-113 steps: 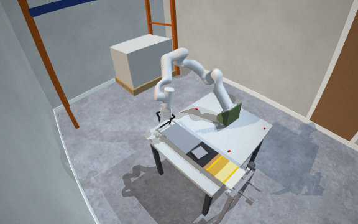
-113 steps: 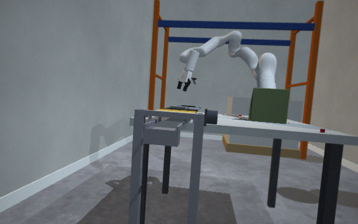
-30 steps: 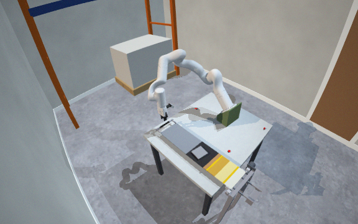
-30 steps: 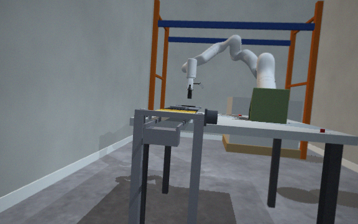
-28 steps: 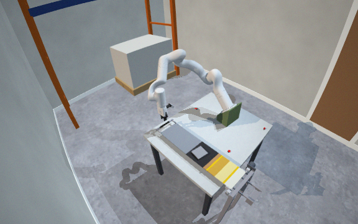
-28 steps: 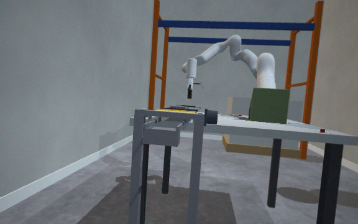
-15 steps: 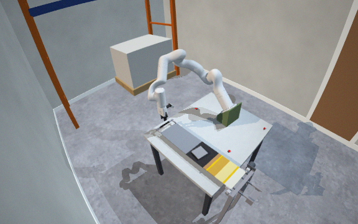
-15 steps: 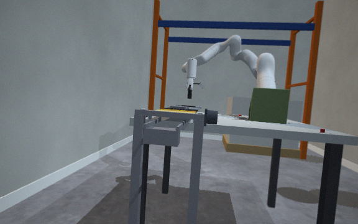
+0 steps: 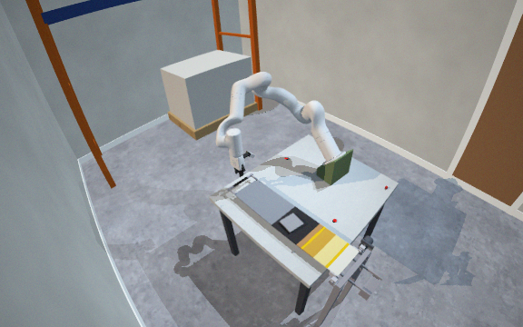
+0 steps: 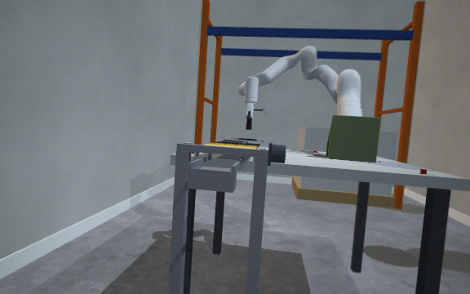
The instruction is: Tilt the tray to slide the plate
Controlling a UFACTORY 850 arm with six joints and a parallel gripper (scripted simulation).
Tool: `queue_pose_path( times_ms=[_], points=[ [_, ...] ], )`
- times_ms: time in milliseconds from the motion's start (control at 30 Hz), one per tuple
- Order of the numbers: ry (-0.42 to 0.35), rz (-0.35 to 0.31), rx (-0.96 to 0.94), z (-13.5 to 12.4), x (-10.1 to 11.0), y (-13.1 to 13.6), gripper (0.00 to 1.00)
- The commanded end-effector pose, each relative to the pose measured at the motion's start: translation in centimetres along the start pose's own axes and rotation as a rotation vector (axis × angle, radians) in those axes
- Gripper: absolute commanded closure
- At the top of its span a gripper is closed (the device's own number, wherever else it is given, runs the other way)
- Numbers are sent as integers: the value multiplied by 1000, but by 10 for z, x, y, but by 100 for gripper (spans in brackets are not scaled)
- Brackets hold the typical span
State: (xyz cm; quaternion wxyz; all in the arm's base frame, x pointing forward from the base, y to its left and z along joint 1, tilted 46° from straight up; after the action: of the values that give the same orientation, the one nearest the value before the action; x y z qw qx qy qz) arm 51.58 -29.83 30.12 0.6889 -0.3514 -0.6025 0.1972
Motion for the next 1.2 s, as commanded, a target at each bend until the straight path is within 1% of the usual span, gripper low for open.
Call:
queue_pose_path(
  times_ms=[0,300,800,867,1167],
  points=[
    [-2,2,-1,0,-1,0,60],
    [-3,4,-2,-1,-8,0,60],
    [-3,4,-2,-2,-32,-1,60],
    [-3,4,-2,-2,-32,-1,60],
    [-3,4,-2,-2,-44,-1,60]
  ],
)
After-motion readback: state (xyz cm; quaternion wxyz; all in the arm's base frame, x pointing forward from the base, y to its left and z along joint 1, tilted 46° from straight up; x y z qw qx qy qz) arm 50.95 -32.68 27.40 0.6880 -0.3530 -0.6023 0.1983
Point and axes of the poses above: the point where the finger pads meet when closed, its own x axis back along the fingers, its own y axis across the jaws, z = x × y, the point moved 10 cm from there along x, back along the fingers, and after that the axes turned 3 degrees about -x, right-handed, at the moved point
